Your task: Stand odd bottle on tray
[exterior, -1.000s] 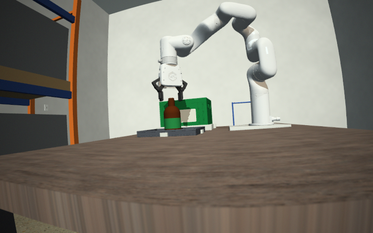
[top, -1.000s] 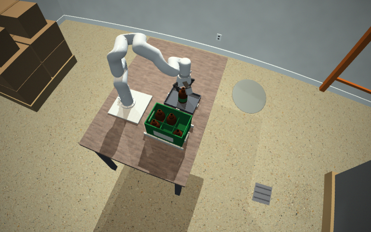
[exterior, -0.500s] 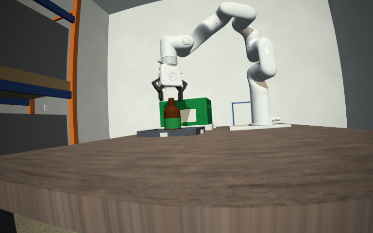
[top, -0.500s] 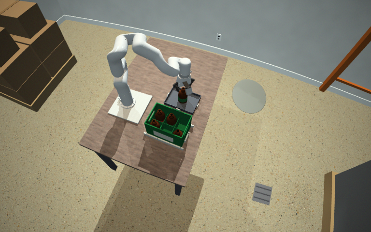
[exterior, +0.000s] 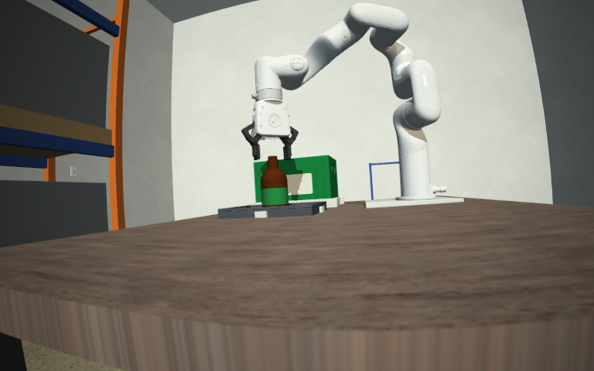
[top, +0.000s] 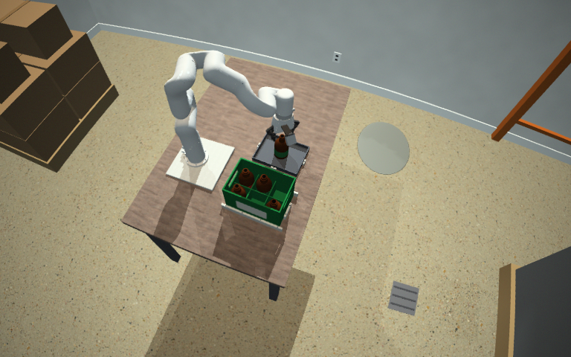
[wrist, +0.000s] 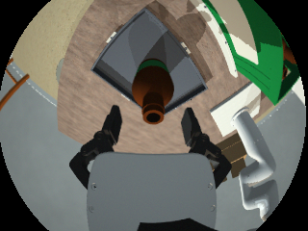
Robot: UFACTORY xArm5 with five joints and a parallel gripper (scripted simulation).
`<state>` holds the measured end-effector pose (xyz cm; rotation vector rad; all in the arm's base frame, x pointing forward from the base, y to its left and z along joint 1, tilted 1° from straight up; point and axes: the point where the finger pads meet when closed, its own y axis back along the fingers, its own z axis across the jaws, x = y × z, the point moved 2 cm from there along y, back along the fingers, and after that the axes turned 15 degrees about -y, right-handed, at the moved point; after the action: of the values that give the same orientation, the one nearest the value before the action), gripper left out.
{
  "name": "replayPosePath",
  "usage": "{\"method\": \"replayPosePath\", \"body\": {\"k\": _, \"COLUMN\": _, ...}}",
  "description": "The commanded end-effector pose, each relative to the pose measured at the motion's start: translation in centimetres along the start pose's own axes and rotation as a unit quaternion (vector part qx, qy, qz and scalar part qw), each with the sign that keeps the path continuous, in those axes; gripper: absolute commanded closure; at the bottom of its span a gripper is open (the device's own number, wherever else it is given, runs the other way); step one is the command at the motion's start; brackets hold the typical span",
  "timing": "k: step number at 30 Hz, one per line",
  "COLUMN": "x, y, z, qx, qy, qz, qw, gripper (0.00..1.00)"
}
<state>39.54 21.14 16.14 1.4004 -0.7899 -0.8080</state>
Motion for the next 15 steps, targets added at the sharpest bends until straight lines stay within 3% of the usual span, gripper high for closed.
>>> {"method": "replayPosePath", "body": {"k": 1, "x": 0.0, "y": 0.3, "z": -0.1, "qx": 0.002, "qy": 0.0, "qz": 0.0, "qw": 1.0, "gripper": 0.0}}
{"method": "replayPosePath", "body": {"k": 15, "x": 0.0, "y": 3.0, "z": -0.1, "qx": 0.002, "qy": 0.0, "qz": 0.0, "qw": 1.0, "gripper": 0.0}}
